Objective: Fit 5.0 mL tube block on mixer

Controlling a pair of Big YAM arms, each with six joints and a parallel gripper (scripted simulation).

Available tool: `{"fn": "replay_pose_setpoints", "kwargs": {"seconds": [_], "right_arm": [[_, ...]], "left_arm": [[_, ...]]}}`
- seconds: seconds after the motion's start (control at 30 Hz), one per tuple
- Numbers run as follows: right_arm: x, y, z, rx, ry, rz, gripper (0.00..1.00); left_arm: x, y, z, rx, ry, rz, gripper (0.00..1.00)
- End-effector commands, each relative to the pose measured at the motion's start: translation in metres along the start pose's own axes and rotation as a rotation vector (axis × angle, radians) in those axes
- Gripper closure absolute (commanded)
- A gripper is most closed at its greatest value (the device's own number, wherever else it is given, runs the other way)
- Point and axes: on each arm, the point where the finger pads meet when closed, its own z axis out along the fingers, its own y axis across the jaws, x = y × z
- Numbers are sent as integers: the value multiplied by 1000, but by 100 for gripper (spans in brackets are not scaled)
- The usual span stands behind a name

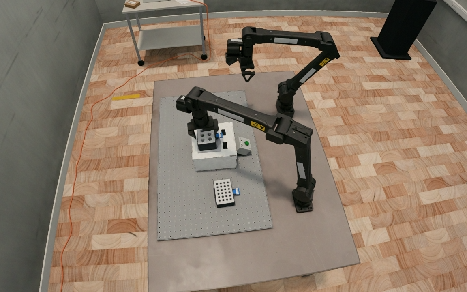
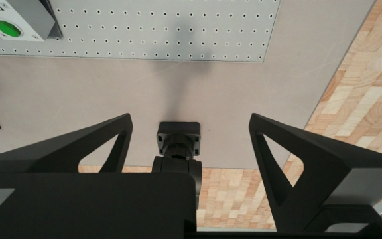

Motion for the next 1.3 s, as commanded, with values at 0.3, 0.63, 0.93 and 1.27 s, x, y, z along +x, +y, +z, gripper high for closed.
{"fn": "replay_pose_setpoints", "kwargs": {"seconds": [0.3, 0.63, 0.93, 1.27], "right_arm": [[-2, -3, 0, 2, -18, 15, 0], [-10, -4, -15, 8, -56, 14, 0], [-13, -5, -20, 10, -68, 14, 0], [-14, -5, -23, 11, -76, 13, 0]], "left_arm": [[3, 8, -2, 6, -1, -21, 0], [10, -1, -3, 10, 2, -20, 0], [9, 0, 10, 33, 19, -18, 0], [8, 1, 14, 39, 24, -8, 0]]}}
